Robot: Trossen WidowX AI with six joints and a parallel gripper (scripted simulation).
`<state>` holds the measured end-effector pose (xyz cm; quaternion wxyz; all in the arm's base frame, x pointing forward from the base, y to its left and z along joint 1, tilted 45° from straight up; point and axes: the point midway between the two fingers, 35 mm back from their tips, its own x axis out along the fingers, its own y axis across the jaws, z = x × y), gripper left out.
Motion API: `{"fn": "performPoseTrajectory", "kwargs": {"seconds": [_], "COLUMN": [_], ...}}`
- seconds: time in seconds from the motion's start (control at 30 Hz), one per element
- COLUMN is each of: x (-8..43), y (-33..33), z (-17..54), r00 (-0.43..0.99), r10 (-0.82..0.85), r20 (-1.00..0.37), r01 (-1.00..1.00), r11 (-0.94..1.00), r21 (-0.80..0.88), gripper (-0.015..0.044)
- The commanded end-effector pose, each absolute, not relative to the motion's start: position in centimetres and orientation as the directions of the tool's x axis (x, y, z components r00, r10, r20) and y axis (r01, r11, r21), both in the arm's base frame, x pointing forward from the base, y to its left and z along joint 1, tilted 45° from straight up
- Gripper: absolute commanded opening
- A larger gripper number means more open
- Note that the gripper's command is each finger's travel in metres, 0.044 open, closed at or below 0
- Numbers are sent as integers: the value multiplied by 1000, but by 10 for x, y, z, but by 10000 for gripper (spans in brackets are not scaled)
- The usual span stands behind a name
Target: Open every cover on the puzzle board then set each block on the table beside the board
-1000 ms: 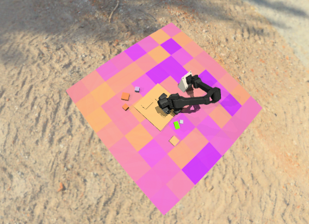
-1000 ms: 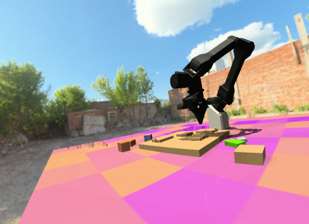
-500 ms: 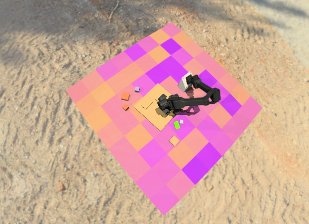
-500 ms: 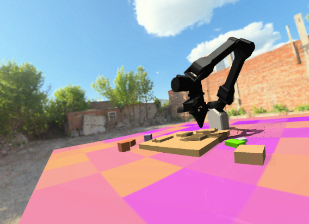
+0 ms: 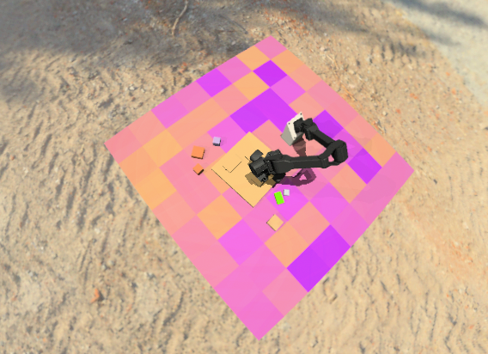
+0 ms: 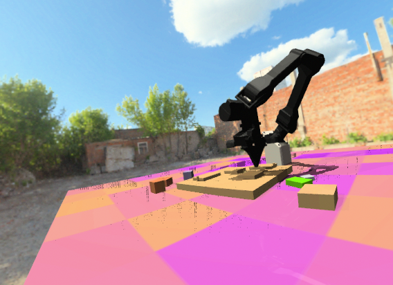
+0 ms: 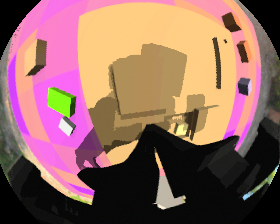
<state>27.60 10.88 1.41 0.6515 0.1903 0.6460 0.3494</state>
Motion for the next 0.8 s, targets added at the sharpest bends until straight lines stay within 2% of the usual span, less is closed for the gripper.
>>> {"fn": "performPoseTrajectory", "kwargs": {"seconds": [0.0, 0.77], "x": [275, 279], "y": [112, 123], "z": [12, 3], "r00": [-78, -78], "r10": [706, 707], "r20": [-704, -703], "r01": [-205, -206], "r11": [680, 678], "r21": [704, 706], "gripper": [0, 0]}}
